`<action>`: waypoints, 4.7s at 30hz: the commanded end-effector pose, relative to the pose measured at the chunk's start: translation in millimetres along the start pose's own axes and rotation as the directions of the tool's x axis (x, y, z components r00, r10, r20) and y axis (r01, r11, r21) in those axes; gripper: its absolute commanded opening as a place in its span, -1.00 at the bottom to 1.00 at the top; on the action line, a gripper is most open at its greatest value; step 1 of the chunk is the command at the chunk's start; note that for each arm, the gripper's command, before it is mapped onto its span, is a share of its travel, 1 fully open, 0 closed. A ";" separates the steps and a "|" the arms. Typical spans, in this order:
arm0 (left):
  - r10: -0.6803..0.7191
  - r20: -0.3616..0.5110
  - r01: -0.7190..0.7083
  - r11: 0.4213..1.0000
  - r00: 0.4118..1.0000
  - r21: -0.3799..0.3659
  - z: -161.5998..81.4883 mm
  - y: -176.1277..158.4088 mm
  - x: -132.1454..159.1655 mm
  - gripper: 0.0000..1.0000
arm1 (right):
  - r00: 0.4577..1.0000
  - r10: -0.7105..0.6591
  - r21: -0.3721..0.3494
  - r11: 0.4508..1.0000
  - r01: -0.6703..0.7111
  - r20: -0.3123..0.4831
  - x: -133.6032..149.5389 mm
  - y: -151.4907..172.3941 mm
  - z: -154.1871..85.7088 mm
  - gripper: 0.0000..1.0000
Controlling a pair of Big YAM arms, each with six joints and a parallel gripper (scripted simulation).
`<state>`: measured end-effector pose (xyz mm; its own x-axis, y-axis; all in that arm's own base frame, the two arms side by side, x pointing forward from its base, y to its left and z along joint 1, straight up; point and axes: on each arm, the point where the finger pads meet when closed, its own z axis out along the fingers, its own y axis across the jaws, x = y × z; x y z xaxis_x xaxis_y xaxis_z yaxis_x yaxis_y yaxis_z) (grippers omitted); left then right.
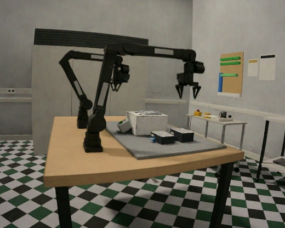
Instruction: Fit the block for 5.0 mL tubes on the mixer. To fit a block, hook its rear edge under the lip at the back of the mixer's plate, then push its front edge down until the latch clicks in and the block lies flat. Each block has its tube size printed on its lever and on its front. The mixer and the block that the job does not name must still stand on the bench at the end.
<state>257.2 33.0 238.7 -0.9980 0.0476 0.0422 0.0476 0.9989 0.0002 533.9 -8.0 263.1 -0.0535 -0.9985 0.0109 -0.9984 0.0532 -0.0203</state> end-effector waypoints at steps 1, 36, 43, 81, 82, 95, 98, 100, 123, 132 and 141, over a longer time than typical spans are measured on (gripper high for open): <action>-0.009 0.069 0.009 1.000 0.998 -0.010 -18.9 3.2 -10.4 1.00 | 0.992 -0.127 -0.006 0.992 0.127 -0.001 -5.4 -1.1 29.4 1.00; -0.010 0.075 0.011 1.000 0.997 -0.012 -23.3 3.2 -12.7 1.00 | 0.998 -0.056 -0.007 0.998 0.056 -0.002 5.4 -4.3 137.2 1.00; -0.010 0.083 0.011 1.000 0.996 -0.014 -26.7 3.4 -14.5 1.00 | 0.999 -0.051 0.016 0.999 0.051 -0.003 7.1 -16.5 142.8 1.00; -0.010 0.025 0.010 1.000 1.000 -0.005 -5.1 0.8 -2.7 1.00 | 0.995 -0.096 -0.013 0.995 0.096 -0.001 -5.4 -11.3 179.6 1.00; -0.010 0.024 0.010 1.000 1.000 -0.005 -4.7 0.7 -2.4 1.00 | 0.995 -0.096 -0.008 0.995 0.096 -0.002 -5.3 -13.2 178.2 1.00; -0.009 0.011 0.009 1.000 1.000 -0.003 -0.2 0.1 0.2 1.00 | 0.997 -0.075 0.019 0.997 0.075 -0.003 5.5 -25.0 165.5 1.00; -0.009 0.020 0.009 1.000 1.000 -0.005 -4.0 0.4 -2.0 1.00 | 0.997 -0.076 -0.007 0.997 0.076 -0.002 5.1 -16.4 170.6 1.00; -0.009 0.028 0.009 1.000 1.000 -0.006 -7.1 0.7 -3.8 1.00 | 0.997 -0.076 -0.017 0.997 0.076 -0.001 5.1 -12.7 173.3 1.00; -0.007 0.077 0.008 1.000 0.997 -0.015 -27.9 2.6 -15.2 1.00 | 0.997 -0.078 -0.053 0.996 0.078 0.000 3.8 6.6 193.5 1.00; -0.006 0.083 0.008 1.000 0.997 -0.016 -30.6 2.7 -16.5 1.00 | 0.997 -0.078 -0.037 0.996 0.078 0.000 3.1 0.0 188.0 1.00; -0.006 0.061 0.007 1.000 0.998 -0.013 -22.1 1.8 -12.1 1.00 | 0.997 -0.079 -0.062 0.995 0.079 0.001 2.5 7.2 201.5 1.00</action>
<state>257.4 33.0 239.5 -0.9981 0.0468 0.0395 0.0469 0.9989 0.0007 536.0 -11.0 84.2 0.0206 -0.9997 0.0123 -0.9998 -0.0206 0.0020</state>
